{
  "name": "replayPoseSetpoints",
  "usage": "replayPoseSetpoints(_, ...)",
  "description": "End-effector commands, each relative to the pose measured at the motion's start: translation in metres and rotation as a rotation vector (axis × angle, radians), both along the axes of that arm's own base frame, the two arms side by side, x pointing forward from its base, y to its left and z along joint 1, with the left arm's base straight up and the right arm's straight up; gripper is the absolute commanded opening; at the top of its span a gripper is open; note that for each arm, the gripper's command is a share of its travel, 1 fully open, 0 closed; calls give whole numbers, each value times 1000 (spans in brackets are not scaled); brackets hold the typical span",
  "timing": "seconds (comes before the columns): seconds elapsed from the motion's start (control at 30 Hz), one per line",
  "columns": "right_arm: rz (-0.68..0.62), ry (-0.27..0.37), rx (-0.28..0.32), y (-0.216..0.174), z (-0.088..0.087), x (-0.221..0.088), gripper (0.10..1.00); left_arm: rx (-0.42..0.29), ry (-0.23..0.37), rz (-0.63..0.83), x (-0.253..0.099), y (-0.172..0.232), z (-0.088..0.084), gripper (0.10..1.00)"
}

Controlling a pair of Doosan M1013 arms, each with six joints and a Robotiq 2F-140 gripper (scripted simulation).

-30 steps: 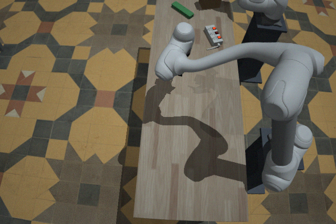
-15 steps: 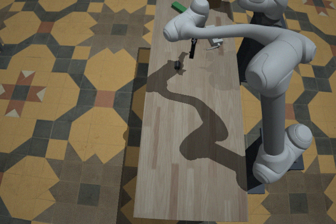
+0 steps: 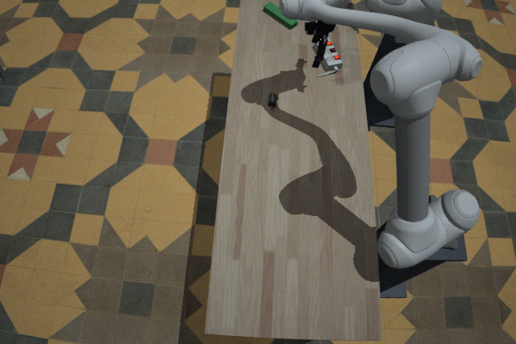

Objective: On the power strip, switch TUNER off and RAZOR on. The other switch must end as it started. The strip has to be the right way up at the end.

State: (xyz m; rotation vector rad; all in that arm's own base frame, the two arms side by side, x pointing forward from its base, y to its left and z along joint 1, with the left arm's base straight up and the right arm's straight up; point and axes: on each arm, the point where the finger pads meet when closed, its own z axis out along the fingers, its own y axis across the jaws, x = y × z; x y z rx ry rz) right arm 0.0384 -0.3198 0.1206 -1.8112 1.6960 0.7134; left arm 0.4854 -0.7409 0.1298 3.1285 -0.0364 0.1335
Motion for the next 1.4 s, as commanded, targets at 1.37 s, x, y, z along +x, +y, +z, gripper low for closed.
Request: replayPoseSetpoints(1.37,0,0,-1,0,0,0,1000,1,-132,109,-106,-112,1,1000)
